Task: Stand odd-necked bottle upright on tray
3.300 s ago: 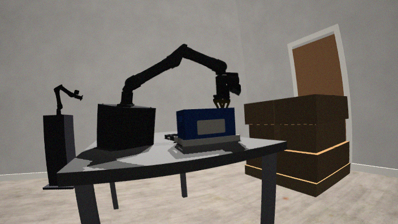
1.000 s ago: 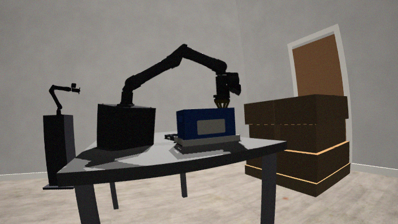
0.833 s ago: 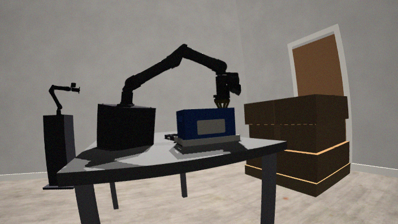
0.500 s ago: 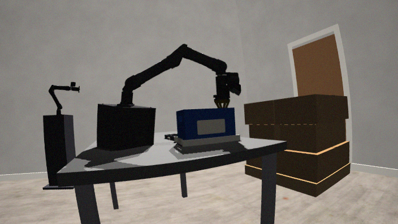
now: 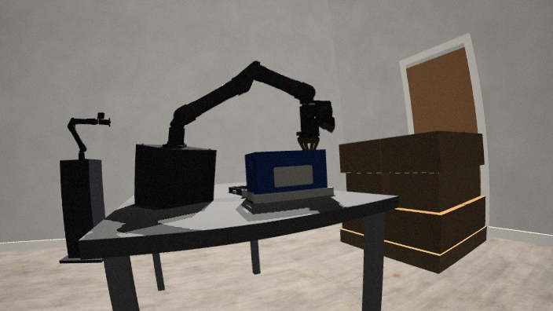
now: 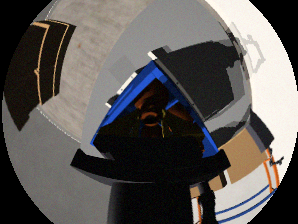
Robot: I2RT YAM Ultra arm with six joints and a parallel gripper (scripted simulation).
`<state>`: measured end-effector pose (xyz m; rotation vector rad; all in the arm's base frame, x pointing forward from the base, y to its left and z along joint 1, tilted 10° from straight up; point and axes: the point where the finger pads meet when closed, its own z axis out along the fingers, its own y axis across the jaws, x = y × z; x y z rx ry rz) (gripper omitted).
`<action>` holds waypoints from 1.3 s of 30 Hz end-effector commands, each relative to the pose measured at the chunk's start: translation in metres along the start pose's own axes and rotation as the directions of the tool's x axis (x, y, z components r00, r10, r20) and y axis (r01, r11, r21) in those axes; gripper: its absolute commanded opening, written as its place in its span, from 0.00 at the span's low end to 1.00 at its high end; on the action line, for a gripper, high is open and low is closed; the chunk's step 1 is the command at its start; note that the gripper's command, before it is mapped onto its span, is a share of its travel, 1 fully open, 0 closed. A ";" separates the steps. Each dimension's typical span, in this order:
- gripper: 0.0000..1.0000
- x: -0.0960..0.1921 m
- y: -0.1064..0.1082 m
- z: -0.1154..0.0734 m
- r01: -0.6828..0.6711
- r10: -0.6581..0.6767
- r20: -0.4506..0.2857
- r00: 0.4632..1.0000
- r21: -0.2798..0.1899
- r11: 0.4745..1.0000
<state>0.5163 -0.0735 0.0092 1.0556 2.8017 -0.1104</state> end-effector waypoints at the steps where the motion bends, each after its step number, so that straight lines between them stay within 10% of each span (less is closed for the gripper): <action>1: 0.00 -0.008 0.001 -0.013 -0.003 0.004 0.035 0.999 -0.020 1.000; 21: 0.00 -0.008 0.001 -0.013 -0.003 0.004 0.035 0.999 -0.020 1.000; 22: 0.61 -0.008 0.001 -0.013 -0.003 0.004 0.035 0.999 -0.020 1.000; 39: 0.61 -0.008 0.001 -0.013 -0.003 0.004 0.034 0.999 -0.021 1.000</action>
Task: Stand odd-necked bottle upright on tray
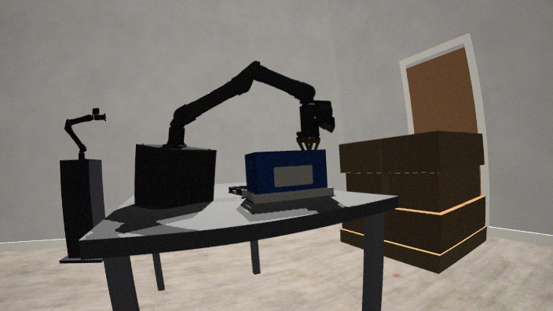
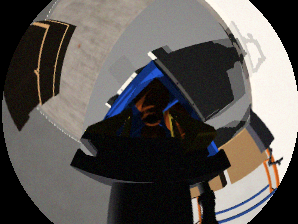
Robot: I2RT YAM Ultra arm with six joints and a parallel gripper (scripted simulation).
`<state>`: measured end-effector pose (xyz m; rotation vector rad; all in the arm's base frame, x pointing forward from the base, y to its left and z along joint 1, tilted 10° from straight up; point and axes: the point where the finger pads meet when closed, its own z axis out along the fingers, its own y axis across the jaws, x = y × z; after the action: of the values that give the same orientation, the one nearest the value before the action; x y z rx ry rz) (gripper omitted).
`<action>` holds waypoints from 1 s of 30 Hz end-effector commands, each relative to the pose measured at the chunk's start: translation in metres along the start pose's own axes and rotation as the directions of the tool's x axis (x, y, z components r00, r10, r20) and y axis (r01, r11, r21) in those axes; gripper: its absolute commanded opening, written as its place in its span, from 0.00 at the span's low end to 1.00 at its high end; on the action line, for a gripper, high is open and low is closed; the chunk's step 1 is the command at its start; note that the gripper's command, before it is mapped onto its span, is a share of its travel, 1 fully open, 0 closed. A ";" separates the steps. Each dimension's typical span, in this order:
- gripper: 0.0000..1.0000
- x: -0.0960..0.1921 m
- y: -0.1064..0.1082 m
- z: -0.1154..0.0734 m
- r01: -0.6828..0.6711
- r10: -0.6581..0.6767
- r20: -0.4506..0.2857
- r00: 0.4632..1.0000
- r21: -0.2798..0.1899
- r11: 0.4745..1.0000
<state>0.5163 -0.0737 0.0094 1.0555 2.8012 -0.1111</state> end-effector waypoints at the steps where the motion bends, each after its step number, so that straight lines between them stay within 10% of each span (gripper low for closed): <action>1: 0.61 -0.007 0.001 -0.013 -0.003 0.004 0.034 0.999 -0.021 1.000; 30: 0.61 -0.006 0.007 -0.041 0.001 0.000 0.041 0.999 -0.028 1.000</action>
<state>0.5111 -0.0730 0.0094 1.0616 2.8200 -0.1192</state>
